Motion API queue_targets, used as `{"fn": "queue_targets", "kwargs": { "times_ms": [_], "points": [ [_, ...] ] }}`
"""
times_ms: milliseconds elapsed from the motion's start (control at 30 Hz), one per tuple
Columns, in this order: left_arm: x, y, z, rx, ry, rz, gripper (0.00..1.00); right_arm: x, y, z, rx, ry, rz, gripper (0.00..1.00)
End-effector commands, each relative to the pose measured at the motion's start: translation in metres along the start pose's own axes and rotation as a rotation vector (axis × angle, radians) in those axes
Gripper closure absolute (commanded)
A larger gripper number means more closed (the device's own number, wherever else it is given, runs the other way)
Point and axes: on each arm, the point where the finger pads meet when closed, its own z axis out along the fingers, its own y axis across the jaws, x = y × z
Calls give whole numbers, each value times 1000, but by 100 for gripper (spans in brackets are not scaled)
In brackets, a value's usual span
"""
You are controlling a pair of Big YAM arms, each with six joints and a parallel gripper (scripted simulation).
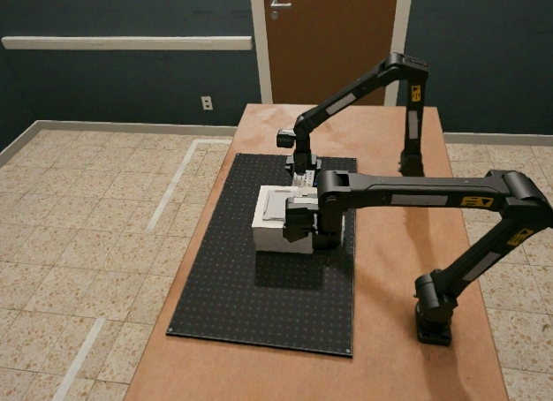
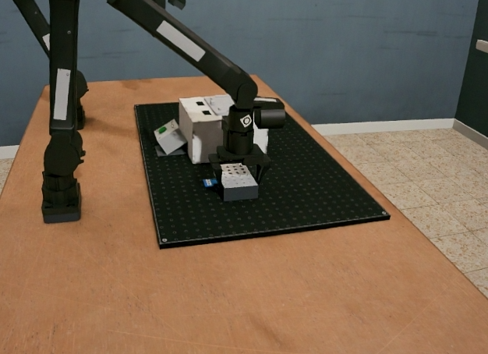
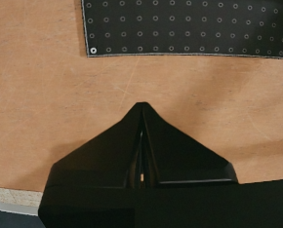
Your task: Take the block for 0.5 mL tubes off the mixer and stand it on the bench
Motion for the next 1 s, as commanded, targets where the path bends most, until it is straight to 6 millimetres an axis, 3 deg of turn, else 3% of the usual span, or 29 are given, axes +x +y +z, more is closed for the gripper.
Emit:
{"fn": "queue_targets", "kwargs": {
  "times_ms": [0, 300, 733, 767, 800, 967],
  "points": [
    [-6, 2, -10, -2, -13, 3, 100, -3, -13, -13, 48, -1, -19, 0],
    [1, 1, 3, 3, 20, 2, 100, -3, -13, -13, 48, -1, -19, 0],
    [-3, 1, -4, 0, 2, 2, 100, -3, -13, -13, 48, -1, -19, 0],
    [-4, 1, -6, 0, -2, 2, 100, 3, -43, -29, 103, 17, 10, 0],
    [-5, 1, -7, -1, -6, 2, 100, 4, -47, -33, 116, 4, -8, 0],
    [-7, 2, -12, -3, -18, 2, 100, -2, -36, -27, 71, 14, 10, 0]
  ]
}}
